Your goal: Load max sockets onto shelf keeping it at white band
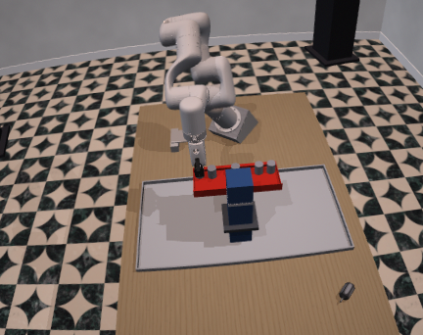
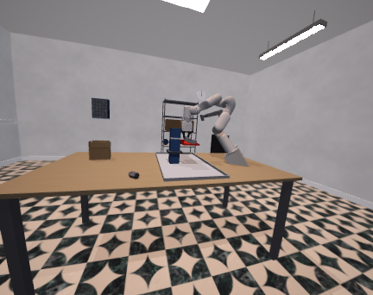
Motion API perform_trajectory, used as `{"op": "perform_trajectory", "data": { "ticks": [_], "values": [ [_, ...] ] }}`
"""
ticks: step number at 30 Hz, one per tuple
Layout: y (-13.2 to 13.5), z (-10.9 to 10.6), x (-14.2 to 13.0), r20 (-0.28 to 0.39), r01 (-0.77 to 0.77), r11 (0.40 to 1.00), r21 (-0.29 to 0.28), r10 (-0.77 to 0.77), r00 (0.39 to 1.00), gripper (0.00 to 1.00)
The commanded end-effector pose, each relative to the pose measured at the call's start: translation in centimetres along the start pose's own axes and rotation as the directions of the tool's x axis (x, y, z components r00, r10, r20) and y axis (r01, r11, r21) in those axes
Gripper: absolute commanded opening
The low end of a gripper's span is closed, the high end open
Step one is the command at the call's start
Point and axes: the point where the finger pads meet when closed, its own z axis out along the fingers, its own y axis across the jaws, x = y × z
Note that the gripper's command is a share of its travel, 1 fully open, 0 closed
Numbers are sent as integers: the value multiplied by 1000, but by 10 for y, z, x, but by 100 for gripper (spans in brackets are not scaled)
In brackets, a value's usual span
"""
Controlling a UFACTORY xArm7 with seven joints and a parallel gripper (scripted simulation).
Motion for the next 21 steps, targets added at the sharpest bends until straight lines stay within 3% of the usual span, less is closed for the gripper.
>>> {"op": "perform_trajectory", "data": {
  "ticks": [1,21],
  "values": [
    [-1,-1,0,-1,0,1000,4,0,1000,0],
    [-1,2,0,-1,0,1000,4,0,1000,0]
  ]
}}
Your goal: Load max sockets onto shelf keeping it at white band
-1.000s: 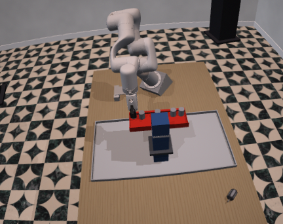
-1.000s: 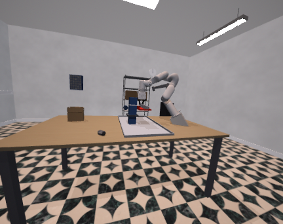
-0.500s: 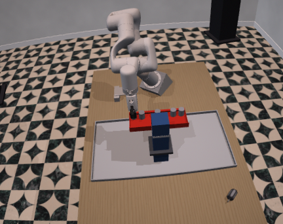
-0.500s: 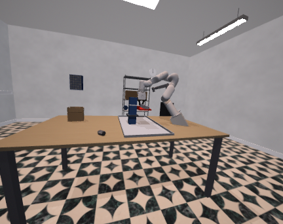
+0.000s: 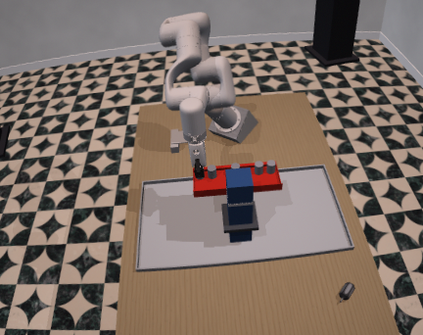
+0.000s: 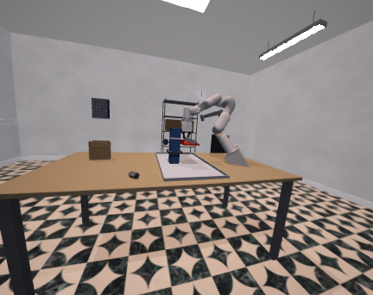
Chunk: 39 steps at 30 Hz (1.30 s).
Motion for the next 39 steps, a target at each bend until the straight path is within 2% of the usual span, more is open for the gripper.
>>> {"op": "perform_trajectory", "data": {
  "ticks": [1,30,31,39],
  "values": [
    [-1,-1,0,-1,0,1000,4,0,1000,0],
    [-1,0,0,-1,0,1000,4,0,1000,0],
    [-1,0,0,-1,0,1000,4,0,1000,52],
    [-1,0,0,-1,0,1000,4,0,1000,52]
  ]
}}
